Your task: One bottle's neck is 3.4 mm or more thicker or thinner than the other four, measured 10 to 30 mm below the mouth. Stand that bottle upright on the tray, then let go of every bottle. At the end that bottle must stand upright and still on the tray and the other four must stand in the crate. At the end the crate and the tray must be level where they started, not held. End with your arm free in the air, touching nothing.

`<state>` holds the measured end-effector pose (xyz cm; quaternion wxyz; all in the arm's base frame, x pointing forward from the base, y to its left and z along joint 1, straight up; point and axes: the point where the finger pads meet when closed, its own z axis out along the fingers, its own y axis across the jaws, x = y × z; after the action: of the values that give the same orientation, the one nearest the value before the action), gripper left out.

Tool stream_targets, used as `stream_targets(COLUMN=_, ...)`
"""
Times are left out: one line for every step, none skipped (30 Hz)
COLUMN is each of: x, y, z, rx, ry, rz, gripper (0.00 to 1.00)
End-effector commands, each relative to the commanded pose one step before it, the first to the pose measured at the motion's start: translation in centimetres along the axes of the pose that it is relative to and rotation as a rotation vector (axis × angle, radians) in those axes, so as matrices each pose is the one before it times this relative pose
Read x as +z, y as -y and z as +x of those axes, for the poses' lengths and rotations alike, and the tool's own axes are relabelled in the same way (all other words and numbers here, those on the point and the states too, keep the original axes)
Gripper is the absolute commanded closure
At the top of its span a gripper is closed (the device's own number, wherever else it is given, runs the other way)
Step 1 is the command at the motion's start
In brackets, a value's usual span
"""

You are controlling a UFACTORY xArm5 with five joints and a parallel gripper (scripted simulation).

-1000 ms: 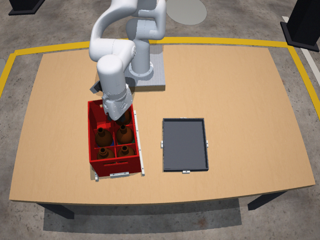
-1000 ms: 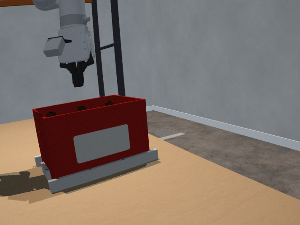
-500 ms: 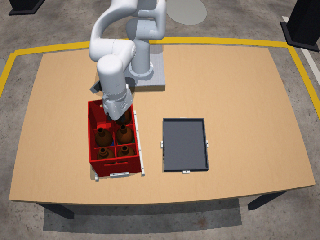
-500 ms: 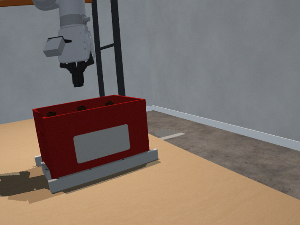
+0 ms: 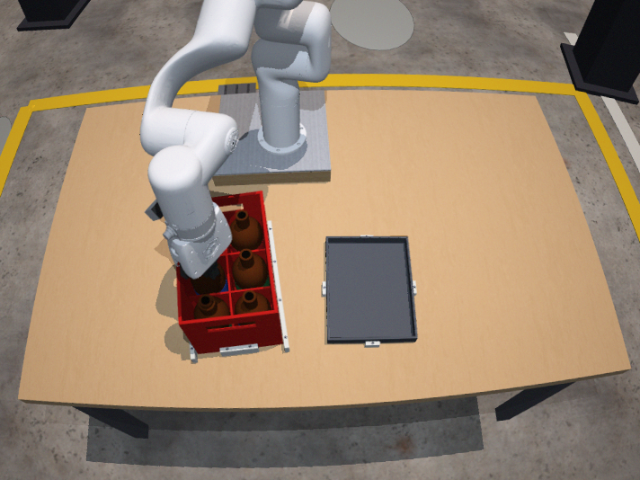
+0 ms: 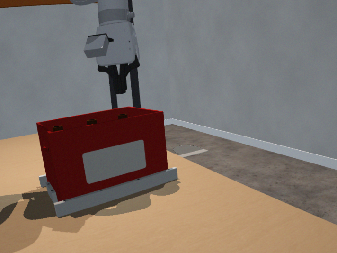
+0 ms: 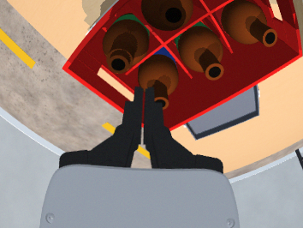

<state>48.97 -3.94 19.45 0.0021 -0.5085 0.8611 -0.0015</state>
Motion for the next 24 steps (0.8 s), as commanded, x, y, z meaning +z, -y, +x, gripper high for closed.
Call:
stream_targets(x=0.156, y=3.255, z=-0.027, rx=-0.00092, ry=-0.00260, rz=-0.00586, gripper=1.00)
stream_targets(x=0.000, y=0.000, z=0.000, rx=0.00000, ry=0.00000, rz=0.00000, gripper=1.00)
stream_targets(x=0.000, y=0.000, z=0.000, rx=0.00000, ry=0.00000, rz=0.00000, gripper=1.00)
stream_targets(x=0.000, y=0.000, z=0.000, rx=0.00000, ry=0.00000, rz=0.00000, gripper=1.00)
stream_targets(x=0.000, y=0.000, z=0.000, rx=0.00000, ry=0.00000, rz=0.00000, gripper=1.00)
stream_targets(x=0.000, y=0.000, z=0.000, rx=0.00000, ry=0.00000, rz=0.00000, gripper=1.00)
stream_targets(x=0.000, y=0.000, z=0.000, rx=0.00000, ry=0.00000, rz=0.00000, gripper=0.35)
stream_targets(x=0.000, y=0.000, z=0.000, rx=0.00000, ry=0.00000, rz=0.00000, gripper=0.35)
stream_targets(x=0.000, y=0.000, z=0.000, rx=0.00000, ry=0.00000, rz=0.00000, gripper=0.35)
stream_targets(x=0.000, y=0.000, z=0.000, rx=0.00000, ry=0.00000, rz=0.00000, gripper=0.35)
stream_targets(x=0.000, y=0.000, z=0.000, rx=0.00000, ry=0.00000, rz=0.00000, gripper=0.35)
stream_targets(x=0.000, y=0.000, z=0.000, rx=0.00000, ry=0.00000, rz=0.00000, gripper=0.35)
stream_targets(x=0.000, y=0.000, z=0.000, rx=0.00000, ry=0.00000, rz=0.00000, gripper=0.35)
stream_targets(x=0.000, y=0.000, z=0.000, rx=0.00000, ry=0.00000, rz=0.00000, gripper=0.35)
stream_targets(x=0.000, y=0.000, z=0.000, rx=0.00000, ry=0.00000, rz=0.00000, gripper=0.35)
stream_targets(x=0.000, y=0.000, z=0.000, rx=0.00000, ry=0.00000, rz=0.00000, gripper=0.35)
stream_targets(x=0.000, y=0.000, z=0.000, rx=0.00000, ry=0.00000, rz=0.00000, gripper=0.35)
stream_targets(x=0.000, y=0.000, z=0.000, rx=0.00000, ry=0.00000, rz=0.00000, gripper=0.35)
stream_targets(x=0.000, y=0.000, z=0.000, rx=0.00000, ry=0.00000, rz=0.00000, gripper=0.35)
stream_targets(x=0.000, y=0.000, z=0.000, rx=0.00000, ry=0.00000, rz=0.00000, gripper=0.35)
stream_targets(x=0.000, y=0.000, z=0.000, rx=0.00000, ry=0.00000, rz=0.00000, gripper=0.35)
stream_targets(x=0.000, y=0.000, z=0.000, rx=0.00000, ry=0.00000, rz=0.00000, gripper=0.35)
stream_targets(x=0.000, y=0.000, z=0.000, rx=0.00000, ry=0.00000, rz=0.00000, gripper=0.35)
stream_targets(x=0.000, y=0.000, z=0.000, rx=0.00000, ry=0.00000, rz=0.00000, gripper=0.35)
